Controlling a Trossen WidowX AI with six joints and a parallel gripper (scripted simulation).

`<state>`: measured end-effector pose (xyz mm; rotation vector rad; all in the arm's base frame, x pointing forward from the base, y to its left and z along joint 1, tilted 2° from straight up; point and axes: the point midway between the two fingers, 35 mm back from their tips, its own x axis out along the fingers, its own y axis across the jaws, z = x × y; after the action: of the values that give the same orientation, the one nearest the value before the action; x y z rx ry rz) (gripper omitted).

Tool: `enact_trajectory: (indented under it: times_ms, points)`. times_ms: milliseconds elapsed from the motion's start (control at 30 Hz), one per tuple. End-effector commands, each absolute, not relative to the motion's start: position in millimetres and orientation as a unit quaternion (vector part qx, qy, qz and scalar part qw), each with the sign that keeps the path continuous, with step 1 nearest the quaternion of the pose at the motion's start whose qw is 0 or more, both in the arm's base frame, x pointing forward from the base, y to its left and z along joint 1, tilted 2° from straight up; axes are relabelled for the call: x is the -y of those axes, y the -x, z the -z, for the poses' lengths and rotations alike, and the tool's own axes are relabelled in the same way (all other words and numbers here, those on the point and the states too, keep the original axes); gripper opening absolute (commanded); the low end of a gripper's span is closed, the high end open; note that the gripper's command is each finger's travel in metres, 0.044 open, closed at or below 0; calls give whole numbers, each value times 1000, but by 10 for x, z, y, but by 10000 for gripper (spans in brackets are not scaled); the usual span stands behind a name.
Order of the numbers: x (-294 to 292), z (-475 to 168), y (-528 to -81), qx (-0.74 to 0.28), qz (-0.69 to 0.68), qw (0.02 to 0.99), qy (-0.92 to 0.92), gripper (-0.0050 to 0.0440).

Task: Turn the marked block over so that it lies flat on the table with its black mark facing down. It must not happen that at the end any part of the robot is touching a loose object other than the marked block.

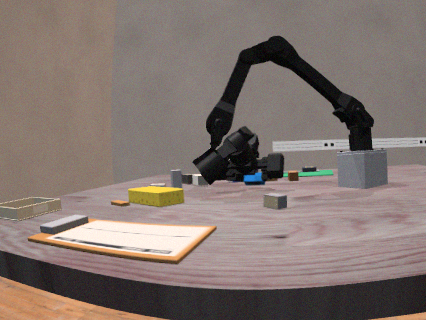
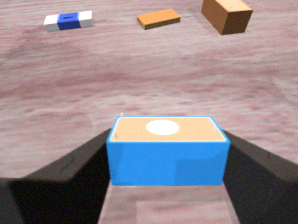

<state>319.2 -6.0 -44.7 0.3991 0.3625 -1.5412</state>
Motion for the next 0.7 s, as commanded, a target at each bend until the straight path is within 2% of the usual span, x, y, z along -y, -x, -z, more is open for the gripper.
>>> enact_trajectory:
  times_ms: [0, 667]
  points:
    - [42, 420, -3258, -157, 685, 685, -191, -50]
    - [44, 455, -3258, -156, 685, 685, -192, -50]
